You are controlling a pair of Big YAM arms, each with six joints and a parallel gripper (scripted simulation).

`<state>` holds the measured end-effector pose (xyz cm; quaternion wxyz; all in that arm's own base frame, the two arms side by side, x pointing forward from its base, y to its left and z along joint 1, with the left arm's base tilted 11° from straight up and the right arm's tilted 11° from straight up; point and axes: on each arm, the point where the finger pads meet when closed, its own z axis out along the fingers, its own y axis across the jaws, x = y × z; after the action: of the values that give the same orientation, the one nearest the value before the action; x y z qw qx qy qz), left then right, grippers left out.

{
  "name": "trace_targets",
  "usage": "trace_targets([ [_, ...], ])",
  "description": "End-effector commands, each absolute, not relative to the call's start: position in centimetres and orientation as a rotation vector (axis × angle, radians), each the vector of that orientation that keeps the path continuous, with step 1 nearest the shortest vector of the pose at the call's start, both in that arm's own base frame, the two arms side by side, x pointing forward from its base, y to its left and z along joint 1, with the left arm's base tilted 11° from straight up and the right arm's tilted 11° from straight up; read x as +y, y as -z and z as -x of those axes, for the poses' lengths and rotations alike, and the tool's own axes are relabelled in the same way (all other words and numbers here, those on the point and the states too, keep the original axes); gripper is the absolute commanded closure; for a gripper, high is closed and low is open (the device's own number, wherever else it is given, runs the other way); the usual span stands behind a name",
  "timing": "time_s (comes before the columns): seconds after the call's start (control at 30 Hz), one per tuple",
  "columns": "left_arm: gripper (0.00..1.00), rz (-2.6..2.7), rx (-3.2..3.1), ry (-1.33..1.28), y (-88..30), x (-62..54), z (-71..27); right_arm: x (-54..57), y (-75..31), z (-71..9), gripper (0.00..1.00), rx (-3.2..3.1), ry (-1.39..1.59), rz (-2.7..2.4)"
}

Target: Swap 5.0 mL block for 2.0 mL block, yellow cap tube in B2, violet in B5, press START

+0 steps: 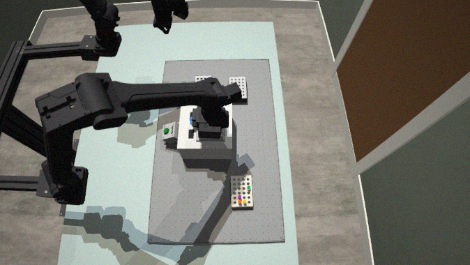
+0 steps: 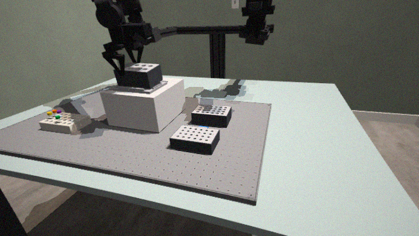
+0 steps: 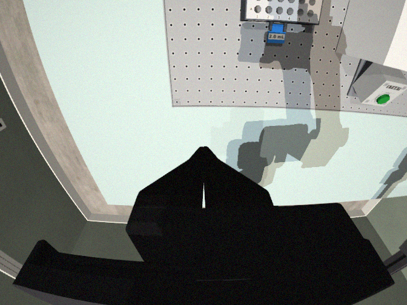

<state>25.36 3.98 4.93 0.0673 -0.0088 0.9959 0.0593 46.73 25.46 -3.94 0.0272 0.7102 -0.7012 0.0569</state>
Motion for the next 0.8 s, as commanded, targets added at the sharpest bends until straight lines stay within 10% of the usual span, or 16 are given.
trace_targets([
  [0.0, 1.00, 0.019, 2.938, -0.183, -6.8, 4.3, -27.7, 27.8, -1.7, -51.2, 1.00, -2.271, -0.238, -2.288],
  [0.77, 1.00, 0.015, 2.944, -0.184, -6.7, 4.2, -27.6, 28.4, 0.2, -48.9, 1.00, -2.224, -0.210, -2.272],
])
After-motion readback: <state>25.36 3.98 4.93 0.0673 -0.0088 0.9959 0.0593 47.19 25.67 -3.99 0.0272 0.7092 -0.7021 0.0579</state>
